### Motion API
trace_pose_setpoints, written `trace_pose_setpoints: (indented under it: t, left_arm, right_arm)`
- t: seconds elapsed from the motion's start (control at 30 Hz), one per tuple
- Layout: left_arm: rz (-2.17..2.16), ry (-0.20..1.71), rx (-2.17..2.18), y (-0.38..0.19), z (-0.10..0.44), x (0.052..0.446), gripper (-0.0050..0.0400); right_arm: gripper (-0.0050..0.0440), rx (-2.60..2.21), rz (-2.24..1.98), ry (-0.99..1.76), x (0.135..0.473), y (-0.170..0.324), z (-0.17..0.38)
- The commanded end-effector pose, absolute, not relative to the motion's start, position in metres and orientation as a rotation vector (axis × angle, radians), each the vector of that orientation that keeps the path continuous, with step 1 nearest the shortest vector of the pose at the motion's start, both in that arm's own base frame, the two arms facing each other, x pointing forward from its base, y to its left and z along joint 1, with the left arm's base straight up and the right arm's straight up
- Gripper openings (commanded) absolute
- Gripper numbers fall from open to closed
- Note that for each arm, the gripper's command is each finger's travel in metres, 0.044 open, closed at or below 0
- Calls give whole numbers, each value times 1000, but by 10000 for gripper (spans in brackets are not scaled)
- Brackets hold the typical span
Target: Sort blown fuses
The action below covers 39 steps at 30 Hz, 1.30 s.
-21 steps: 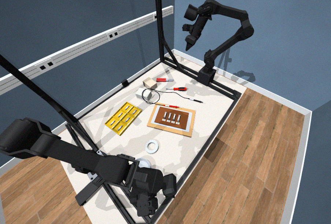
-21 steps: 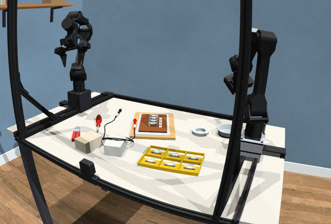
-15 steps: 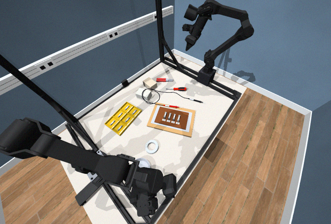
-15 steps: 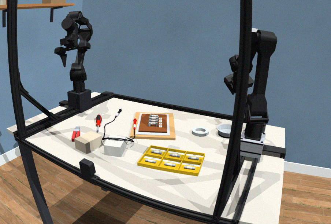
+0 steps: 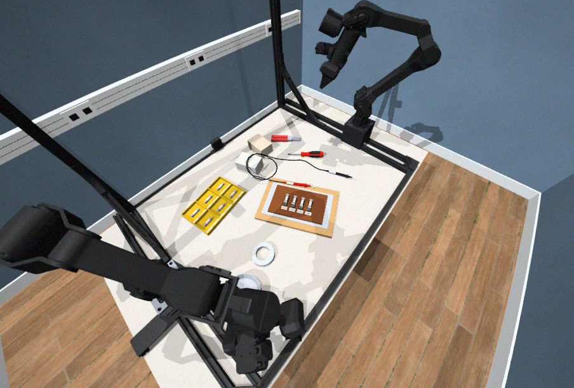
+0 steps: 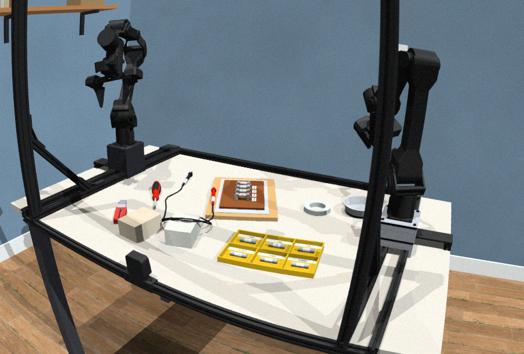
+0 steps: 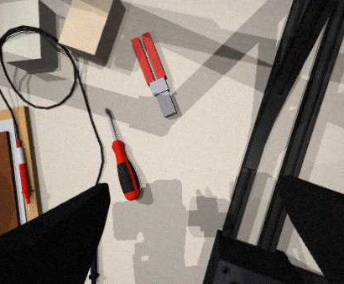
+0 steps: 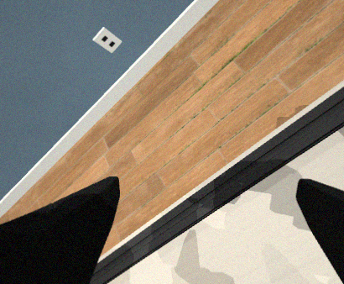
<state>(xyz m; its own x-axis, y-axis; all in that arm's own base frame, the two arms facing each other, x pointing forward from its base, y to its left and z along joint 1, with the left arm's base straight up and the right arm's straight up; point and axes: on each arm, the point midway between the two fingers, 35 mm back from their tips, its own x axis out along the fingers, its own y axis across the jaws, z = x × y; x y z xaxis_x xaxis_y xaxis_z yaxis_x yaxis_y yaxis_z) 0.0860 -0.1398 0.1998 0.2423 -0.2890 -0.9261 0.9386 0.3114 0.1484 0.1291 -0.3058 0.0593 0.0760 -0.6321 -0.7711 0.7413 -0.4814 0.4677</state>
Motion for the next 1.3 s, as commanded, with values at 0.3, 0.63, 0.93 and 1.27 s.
trace_pose_setpoints:
  t: [0.3, 0.63, 0.93, 1.27]
  left_arm:
    - [-1018, 781, 659, -174, 168, 99, 400]
    - [-1038, 668, 535, -195, 146, 106, 400]
    - [-1057, 556, 412, -212, 119, 110, 400]
    - [-940, 483, 291, -195, 111, 142, 400]
  right_arm:
    - [400, 1079, -1482, 198, 125, -267, 95]
    - [400, 944, -1400, 244, 123, -249, 104]
    - [400, 802, -1326, 289, 120, -230, 106]
    - [400, 642, -1236, 329, 120, -222, 106]
